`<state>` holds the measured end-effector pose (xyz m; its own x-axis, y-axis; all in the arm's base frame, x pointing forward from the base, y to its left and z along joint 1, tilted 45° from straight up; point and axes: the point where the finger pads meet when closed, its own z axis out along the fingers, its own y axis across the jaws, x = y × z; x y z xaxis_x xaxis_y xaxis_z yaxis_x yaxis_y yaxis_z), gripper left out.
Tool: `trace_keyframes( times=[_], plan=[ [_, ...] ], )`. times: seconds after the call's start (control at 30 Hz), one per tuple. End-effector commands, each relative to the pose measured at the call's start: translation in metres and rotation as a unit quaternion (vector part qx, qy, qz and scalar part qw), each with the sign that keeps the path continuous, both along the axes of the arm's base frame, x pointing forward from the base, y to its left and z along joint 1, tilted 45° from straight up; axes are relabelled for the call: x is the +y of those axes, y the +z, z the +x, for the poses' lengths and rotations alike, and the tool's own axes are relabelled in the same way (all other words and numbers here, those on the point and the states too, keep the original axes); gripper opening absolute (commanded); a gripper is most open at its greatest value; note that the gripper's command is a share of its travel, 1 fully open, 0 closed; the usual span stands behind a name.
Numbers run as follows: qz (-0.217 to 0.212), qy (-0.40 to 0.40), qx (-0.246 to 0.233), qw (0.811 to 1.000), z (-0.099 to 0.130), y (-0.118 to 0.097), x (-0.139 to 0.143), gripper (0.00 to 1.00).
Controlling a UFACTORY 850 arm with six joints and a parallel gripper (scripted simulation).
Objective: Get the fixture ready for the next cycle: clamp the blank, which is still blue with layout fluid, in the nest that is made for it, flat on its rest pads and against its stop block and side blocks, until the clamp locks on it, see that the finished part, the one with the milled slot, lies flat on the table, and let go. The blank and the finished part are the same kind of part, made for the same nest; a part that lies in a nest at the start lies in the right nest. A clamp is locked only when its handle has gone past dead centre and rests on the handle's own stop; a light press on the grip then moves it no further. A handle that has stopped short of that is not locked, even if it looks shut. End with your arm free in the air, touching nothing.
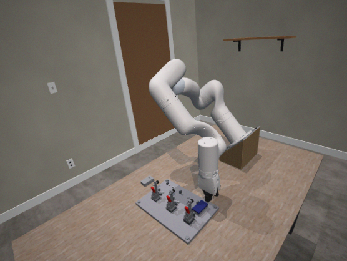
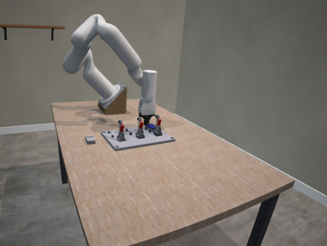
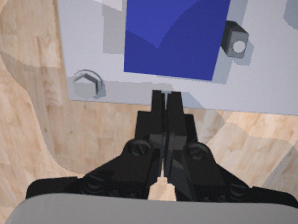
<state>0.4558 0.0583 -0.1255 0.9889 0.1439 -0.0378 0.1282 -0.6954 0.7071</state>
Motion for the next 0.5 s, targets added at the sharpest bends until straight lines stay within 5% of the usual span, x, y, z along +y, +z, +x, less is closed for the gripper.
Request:
trace_keyframes(
  times=[0.0, 0.47],
  plan=[
    [0.0, 0.0, -0.001, 1.0, 0.0026, 0.0002, 0.001, 0.0],
    [0.0, 0.0, -0.001, 1.0, 0.0047, 0.0001, 0.0013, 0.0]
  ],
)
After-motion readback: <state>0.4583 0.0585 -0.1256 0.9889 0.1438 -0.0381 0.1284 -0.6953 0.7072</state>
